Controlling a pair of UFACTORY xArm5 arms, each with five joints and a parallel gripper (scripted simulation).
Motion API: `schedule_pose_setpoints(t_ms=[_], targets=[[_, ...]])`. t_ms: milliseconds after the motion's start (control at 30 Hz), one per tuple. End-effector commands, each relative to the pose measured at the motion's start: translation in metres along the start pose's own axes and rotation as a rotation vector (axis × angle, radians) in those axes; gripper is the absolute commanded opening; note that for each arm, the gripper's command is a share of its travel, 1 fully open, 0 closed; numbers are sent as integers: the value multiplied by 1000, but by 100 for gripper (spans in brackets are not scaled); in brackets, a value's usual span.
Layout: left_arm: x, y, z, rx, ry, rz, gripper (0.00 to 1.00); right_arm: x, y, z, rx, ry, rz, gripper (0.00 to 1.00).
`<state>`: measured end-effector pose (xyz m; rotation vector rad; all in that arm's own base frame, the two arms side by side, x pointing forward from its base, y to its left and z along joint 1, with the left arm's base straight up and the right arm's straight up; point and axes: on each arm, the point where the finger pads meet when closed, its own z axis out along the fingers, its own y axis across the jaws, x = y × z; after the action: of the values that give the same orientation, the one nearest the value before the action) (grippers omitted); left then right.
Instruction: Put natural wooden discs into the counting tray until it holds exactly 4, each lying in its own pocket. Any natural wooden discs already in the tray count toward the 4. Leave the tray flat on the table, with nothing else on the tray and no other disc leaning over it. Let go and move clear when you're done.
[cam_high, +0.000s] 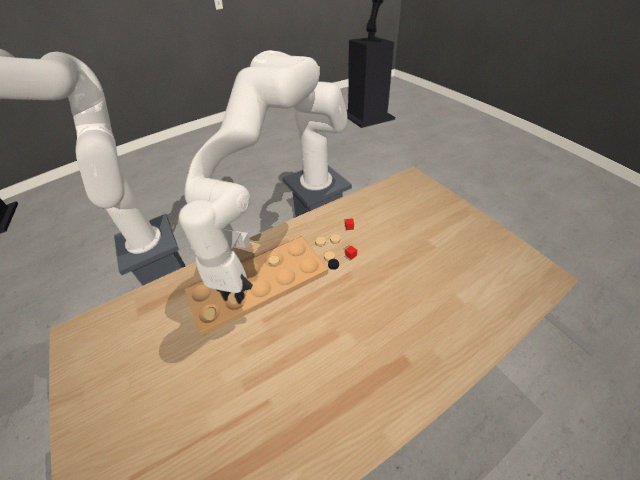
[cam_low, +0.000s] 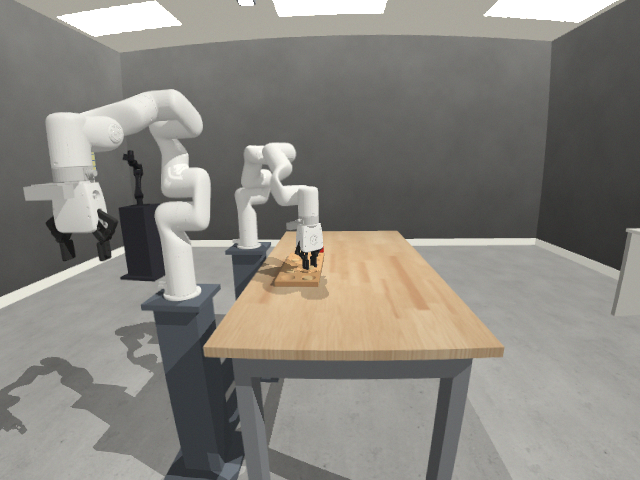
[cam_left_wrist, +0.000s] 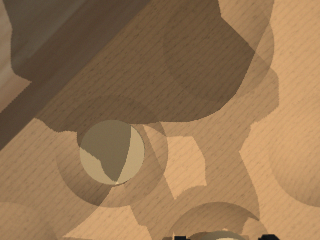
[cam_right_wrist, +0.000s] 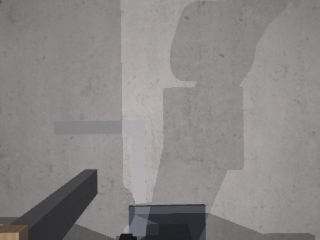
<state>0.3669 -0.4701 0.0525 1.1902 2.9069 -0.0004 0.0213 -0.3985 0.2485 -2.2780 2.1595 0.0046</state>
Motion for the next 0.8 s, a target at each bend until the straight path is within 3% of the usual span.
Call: schedule_pose_setpoints(t_ms=[0,567,600,767], targets=[[-2,0,5,1,-4,0,0,1,0,-1,0,4,0,100],[-2,0,8,1,-4,0,0,1,0,-1,0,4,0,100],[-2,0,8,1,-4,0,48,1,0,-1,0,4,0,100],[-2,0,8,1,-4,0,48,1,0,-1,0,4,0,100]])
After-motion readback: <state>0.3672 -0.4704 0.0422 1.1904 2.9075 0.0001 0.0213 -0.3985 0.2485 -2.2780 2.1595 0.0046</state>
